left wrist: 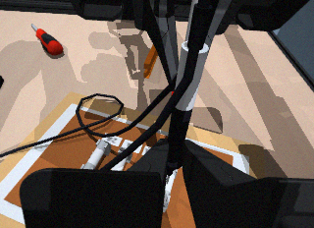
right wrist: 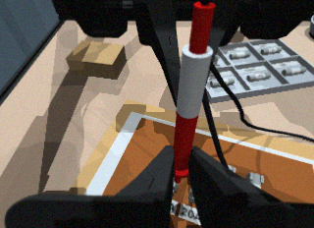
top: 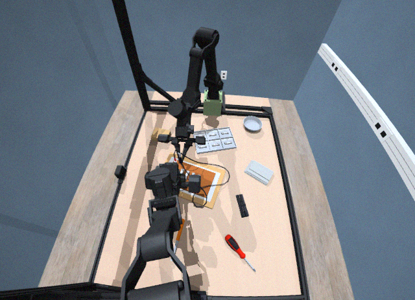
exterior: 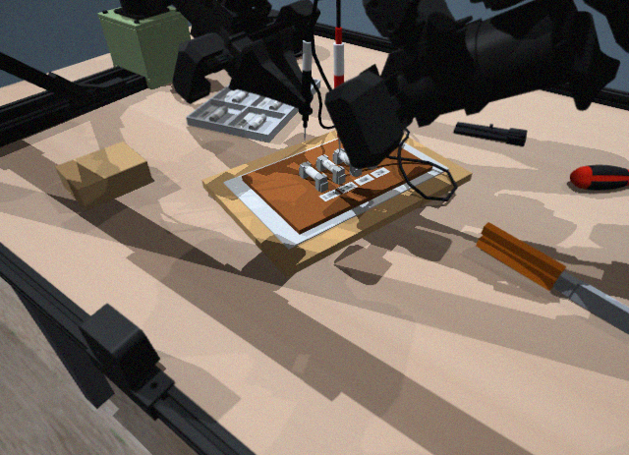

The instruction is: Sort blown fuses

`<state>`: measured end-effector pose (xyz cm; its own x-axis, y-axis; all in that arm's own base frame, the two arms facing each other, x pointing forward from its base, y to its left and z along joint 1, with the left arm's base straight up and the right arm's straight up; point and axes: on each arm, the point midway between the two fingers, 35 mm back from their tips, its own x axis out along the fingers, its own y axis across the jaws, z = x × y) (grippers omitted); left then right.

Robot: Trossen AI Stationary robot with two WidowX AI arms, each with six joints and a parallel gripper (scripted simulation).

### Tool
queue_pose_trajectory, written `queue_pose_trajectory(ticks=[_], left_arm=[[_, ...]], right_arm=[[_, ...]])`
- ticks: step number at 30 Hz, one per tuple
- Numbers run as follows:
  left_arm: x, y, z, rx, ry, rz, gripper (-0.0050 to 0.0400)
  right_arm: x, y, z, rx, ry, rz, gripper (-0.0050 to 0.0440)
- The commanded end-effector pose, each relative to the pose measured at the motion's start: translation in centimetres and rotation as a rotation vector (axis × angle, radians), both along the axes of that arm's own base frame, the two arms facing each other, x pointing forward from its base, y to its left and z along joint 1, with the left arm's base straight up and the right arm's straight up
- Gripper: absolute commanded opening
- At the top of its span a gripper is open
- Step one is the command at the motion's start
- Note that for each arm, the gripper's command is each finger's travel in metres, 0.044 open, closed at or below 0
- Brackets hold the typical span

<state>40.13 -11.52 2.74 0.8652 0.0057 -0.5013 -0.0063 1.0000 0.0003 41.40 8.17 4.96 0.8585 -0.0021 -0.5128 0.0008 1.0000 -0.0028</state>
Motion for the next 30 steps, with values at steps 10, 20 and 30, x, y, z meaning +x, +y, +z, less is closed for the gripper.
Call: queue_pose_trajectory(ticks=[10,20,30], left_arm=[[0.5,-0.1,0.7,-0.008,-0.019,0.001,-0.0050],[0.5,-0.1,0.7,-0.008,-0.019,0.001,-0.0050],[0.5,-0.1,0.7,-0.008,-0.019,0.001,-0.0050]], right_arm=[[2.4,0.1,0.3,0.007,-0.038,0.001,-0.0050],[3.0,0.2,0.7,0.012,-0.054,0.001,-0.0050],[2.7,0.2,0.1,0.009,-0.040,0.000,-0.0050]])
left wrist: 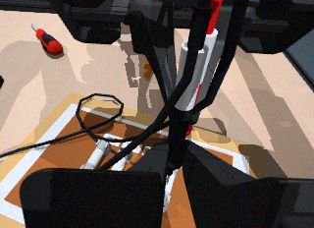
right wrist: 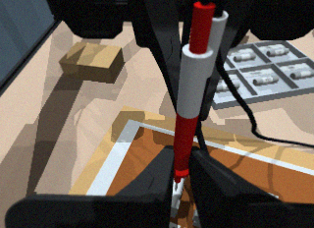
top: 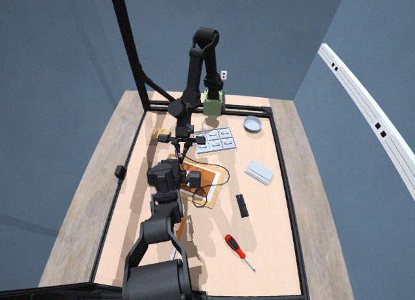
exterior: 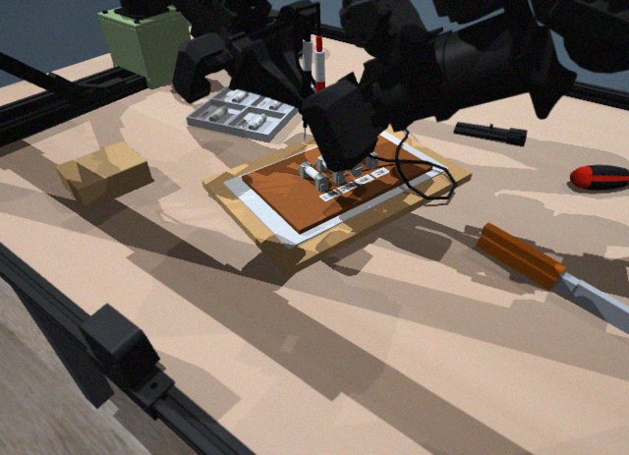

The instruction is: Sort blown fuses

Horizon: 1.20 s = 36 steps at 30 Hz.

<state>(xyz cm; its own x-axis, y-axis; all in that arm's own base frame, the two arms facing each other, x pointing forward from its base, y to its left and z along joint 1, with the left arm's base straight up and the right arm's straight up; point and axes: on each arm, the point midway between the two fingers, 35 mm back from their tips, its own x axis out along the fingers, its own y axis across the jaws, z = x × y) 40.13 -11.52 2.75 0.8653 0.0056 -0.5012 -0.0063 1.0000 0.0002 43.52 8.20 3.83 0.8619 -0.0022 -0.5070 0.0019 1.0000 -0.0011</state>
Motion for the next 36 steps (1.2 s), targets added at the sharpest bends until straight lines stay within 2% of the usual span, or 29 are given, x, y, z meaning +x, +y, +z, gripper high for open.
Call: queue_pose_trajectory(ticks=[1,11,19,22,24,36], left_arm=[[0.5,-0.1,0.7,-0.008,-0.019,0.001,-0.0050],[0.7,-0.2,0.4,-0.007,-0.018,0.001,-0.0050],[0.3,0.0,-0.5,-0.002,-0.007,0.001,-0.0050],[0.3,0.0,-0.6,-0.001,-0.006,0.001,-0.0050],[0.2,0.1,-0.8,0.000,-0.003,0.001,-0.0050],[0.2,0.1,-1.6,0.000,-0.002,0.001,-0.0050]], right_arm=[[0.5,0.1,1.3,0.008,-0.033,0.001,-0.0050],[0.8,0.2,1.3,0.007,-0.037,0.002,-0.0050],[0.5,0.1,0.1,0.003,-0.023,0.002,-0.0050],[0.6,0.1,0.8,0.007,-0.038,0.002,-0.0050],[0.4,0.1,-0.2,0.002,-0.018,0.002,-0.0050],[0.3,0.0,-1.1,0.002,-0.016,0.002,-0.0050]])
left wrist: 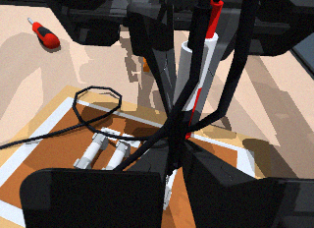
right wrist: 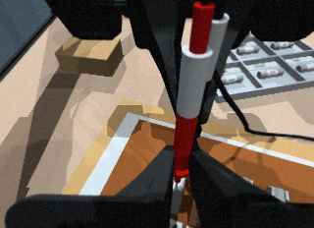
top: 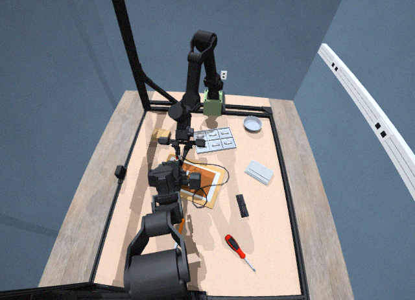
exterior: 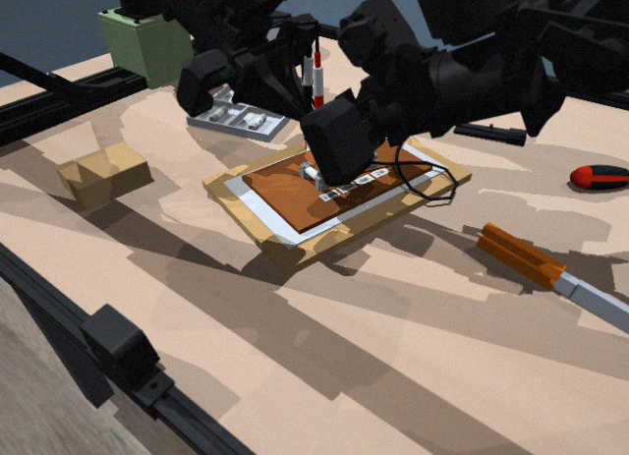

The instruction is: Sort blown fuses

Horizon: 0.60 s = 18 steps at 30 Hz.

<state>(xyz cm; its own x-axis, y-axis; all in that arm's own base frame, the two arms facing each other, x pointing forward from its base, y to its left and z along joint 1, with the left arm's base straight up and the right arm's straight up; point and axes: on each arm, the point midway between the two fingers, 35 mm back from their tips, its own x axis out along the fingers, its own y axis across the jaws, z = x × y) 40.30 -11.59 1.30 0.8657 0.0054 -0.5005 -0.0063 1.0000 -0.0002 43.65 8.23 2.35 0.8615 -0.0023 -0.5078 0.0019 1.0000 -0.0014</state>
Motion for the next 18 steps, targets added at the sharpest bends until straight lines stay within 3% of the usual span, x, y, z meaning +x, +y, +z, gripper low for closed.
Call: queue_pose_trajectory(ticks=[1,3,8,9,18], left_arm=[[0.02,0.14,-0.19,0.000,-0.002,0.001,-0.0050],[0.07,0.12,-0.20,0.000,-0.003,0.001,-0.0050],[0.00,0.15,-0.60,0.001,-0.001,0.001,-0.0050],[0.30,-0.05,0.10,-0.007,-0.018,0.001,-0.0050],[0.02,0.14,-0.62,0.000,-0.002,0.001,-0.0050]], right_arm=[[0.20,0.01,0.39,0.002,-0.017,0.002,-0.0050],[0.38,0.06,1.00,0.006,-0.032,0.002,-0.0050],[0.20,0.01,0.00,0.002,-0.016,0.002,-0.0050],[0.46,0.10,0.74,0.008,-0.033,0.001,-0.0050],[0.27,0.03,0.19,0.003,-0.021,0.002,-0.0050]])
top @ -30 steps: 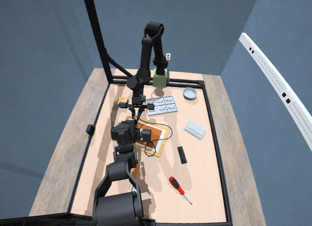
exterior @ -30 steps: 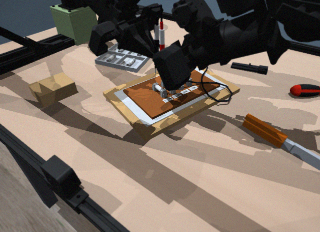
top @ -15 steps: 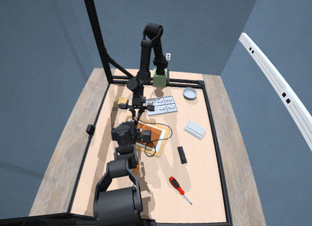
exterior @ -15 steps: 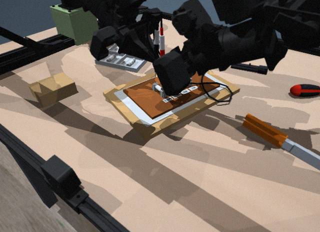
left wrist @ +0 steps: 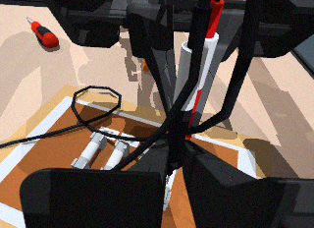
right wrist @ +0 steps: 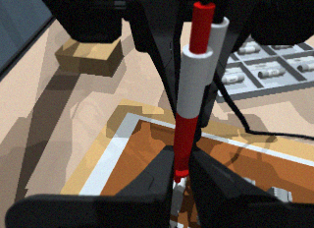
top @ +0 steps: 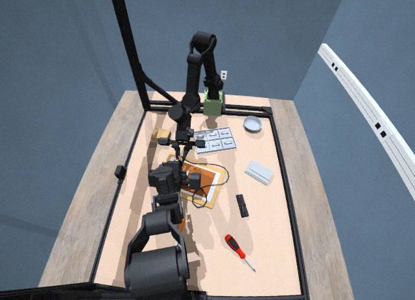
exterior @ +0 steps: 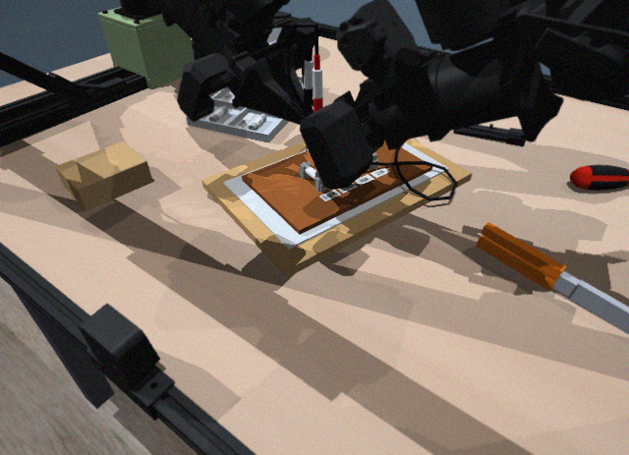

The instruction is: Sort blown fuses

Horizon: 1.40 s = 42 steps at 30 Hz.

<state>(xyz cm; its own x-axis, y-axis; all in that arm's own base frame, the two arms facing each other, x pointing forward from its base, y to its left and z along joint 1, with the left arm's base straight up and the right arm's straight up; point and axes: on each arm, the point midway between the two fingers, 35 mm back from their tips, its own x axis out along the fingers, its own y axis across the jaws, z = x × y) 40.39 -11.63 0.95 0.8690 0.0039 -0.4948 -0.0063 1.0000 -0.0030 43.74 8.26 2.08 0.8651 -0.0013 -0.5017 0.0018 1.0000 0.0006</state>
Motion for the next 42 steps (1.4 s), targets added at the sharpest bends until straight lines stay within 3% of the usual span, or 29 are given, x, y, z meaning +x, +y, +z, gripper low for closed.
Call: queue_pose_trajectory(ticks=[1,42], left_arm=[[-0.1,0.2,-0.3,0.003,0.005,0.001,-0.0050],[-0.1,0.2,-1.5,0.003,0.004,0.001,-0.0050]], right_arm=[[0.2,0.0,0.5,0.001,-0.014,0.002,-0.0050],[0.1,0.0,-1.0,0.000,-0.008,0.002,-0.0050]])
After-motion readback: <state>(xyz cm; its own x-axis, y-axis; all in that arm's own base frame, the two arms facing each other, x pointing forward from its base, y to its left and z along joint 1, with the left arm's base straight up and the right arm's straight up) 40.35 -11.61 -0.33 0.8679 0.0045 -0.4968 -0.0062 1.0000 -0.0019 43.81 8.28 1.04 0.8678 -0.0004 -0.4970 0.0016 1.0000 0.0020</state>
